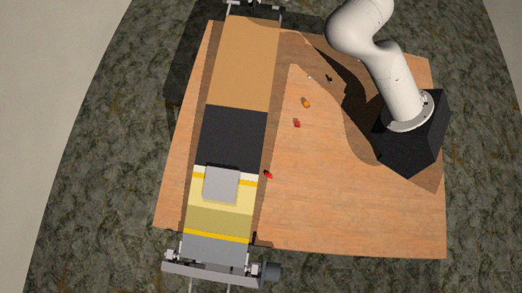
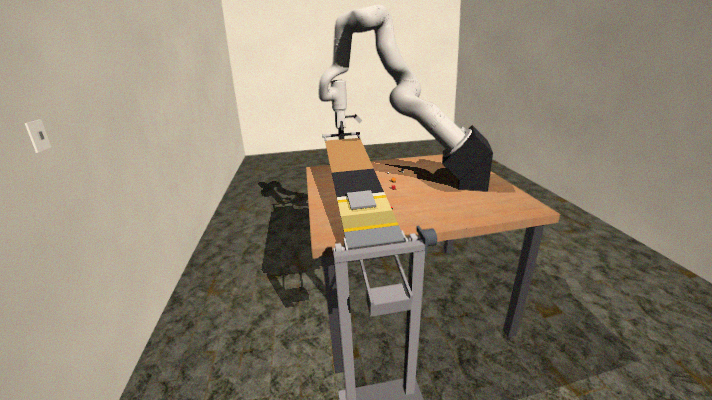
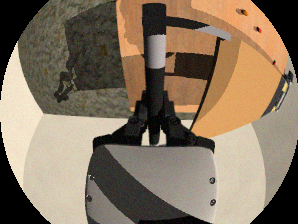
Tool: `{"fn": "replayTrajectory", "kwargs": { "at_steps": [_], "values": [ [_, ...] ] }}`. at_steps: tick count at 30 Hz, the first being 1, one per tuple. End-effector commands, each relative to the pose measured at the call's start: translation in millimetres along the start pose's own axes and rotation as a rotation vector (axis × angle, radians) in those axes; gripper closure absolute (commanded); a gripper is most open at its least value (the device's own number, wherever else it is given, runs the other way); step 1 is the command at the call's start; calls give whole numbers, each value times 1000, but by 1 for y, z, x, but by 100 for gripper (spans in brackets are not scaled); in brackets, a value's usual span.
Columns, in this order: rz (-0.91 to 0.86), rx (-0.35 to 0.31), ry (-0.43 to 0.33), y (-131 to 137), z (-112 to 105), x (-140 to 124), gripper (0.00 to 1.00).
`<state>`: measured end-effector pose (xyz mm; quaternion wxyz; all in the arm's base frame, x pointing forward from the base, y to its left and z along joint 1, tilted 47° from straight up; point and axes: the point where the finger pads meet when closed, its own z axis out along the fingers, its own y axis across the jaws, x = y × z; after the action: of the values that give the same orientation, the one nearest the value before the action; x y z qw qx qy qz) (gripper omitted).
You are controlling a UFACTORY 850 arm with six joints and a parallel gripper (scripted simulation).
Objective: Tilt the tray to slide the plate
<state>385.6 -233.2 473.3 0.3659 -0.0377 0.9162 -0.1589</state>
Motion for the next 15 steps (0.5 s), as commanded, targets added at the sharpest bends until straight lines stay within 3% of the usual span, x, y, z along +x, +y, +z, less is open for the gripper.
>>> {"fn": "replayTrajectory", "kwargs": {
  "at_steps": [1, 4, 9, 10, 12, 15],
  "values": [
    [0, 0, -2, 0, -3, -1, 100],
    [0, 0, -2, 0, -3, -1, 100],
    [0, 0, -2, 19, -79, -1, 100],
    [0, 0, -2, 20, -84, -1, 100],
    [0, 0, -2, 15, -65, -1, 100],
    [0, 0, -2, 3, -15, -1, 100]
  ]
}}
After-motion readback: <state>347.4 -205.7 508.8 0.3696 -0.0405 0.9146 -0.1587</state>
